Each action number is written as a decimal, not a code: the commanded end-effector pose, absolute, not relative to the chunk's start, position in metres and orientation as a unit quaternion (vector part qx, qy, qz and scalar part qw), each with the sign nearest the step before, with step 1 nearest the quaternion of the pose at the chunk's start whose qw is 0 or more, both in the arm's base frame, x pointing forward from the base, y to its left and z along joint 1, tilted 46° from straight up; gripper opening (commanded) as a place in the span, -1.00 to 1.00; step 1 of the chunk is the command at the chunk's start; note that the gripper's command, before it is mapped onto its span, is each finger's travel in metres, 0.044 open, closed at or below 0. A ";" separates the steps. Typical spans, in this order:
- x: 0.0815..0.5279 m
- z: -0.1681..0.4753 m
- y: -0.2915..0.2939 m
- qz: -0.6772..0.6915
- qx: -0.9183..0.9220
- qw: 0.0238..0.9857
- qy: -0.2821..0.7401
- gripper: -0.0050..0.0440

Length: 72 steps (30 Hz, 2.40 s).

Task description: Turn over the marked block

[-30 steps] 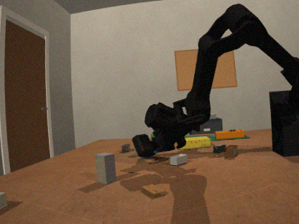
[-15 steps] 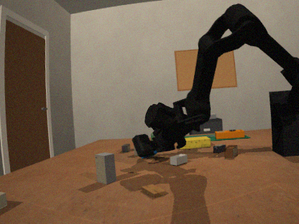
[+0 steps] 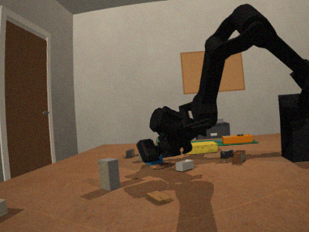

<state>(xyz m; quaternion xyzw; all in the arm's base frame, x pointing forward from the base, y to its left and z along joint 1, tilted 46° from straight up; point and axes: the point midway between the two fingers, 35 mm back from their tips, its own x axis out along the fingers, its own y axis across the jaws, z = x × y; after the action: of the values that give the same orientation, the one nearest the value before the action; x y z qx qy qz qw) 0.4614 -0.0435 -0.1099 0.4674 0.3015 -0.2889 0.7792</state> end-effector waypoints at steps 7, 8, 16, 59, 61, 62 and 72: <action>0.466 -0.106 -0.043 -0.286 0.470 0.781 0.296 1.00; 0.466 -0.106 -0.043 -0.286 0.470 0.781 0.296 1.00; 0.466 -0.106 -0.043 -0.286 0.470 0.781 0.296 1.00; 0.485 -0.080 -0.099 -0.282 0.470 0.785 0.289 1.00; 0.487 -0.078 -0.108 -0.283 0.469 0.785 0.290 1.00; 0.488 -0.076 -0.112 -0.282 0.469 0.785 0.289 1.00; 0.492 -0.071 -0.125 -0.282 0.469 0.786 0.288 1.00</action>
<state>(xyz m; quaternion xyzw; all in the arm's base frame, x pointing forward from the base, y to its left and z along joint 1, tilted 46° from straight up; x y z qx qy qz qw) 0.4839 -0.1213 -0.0848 0.4694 0.2980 -0.2905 0.7787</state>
